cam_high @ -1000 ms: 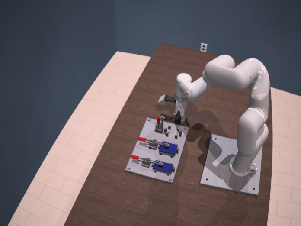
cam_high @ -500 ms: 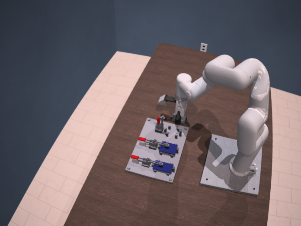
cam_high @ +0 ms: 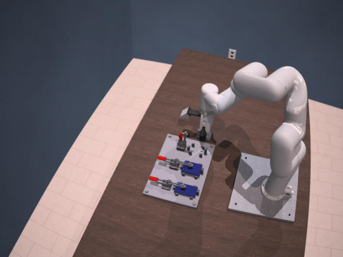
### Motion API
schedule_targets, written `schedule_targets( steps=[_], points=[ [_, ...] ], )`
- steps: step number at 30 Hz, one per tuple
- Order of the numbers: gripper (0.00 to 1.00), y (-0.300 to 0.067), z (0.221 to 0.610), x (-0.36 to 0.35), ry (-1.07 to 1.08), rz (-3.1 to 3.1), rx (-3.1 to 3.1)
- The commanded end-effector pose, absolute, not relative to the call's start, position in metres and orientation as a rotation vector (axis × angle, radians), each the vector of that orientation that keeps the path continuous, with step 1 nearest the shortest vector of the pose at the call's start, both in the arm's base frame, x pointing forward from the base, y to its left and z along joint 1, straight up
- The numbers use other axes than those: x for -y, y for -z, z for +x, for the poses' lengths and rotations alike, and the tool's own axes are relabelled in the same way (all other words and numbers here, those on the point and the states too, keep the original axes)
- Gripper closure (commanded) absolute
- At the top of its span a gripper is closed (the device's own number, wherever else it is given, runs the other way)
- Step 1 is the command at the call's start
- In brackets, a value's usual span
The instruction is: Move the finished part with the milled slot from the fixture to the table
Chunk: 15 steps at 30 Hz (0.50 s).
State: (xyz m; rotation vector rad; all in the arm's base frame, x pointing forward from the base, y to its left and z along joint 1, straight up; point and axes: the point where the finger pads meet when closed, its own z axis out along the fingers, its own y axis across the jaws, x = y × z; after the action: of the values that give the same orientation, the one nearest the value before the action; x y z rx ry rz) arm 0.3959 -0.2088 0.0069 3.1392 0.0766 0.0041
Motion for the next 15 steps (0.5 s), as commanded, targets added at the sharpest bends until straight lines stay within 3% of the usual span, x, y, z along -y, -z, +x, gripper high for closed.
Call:
schedule_targets(
  steps=[1, 15],
  points=[
    [0.31, -0.009, 0.397, 0.209, -0.009, 3.137, -0.077],
    [0.31, -0.033, 0.397, 0.209, -0.009, 3.137, -0.077]
  ],
)
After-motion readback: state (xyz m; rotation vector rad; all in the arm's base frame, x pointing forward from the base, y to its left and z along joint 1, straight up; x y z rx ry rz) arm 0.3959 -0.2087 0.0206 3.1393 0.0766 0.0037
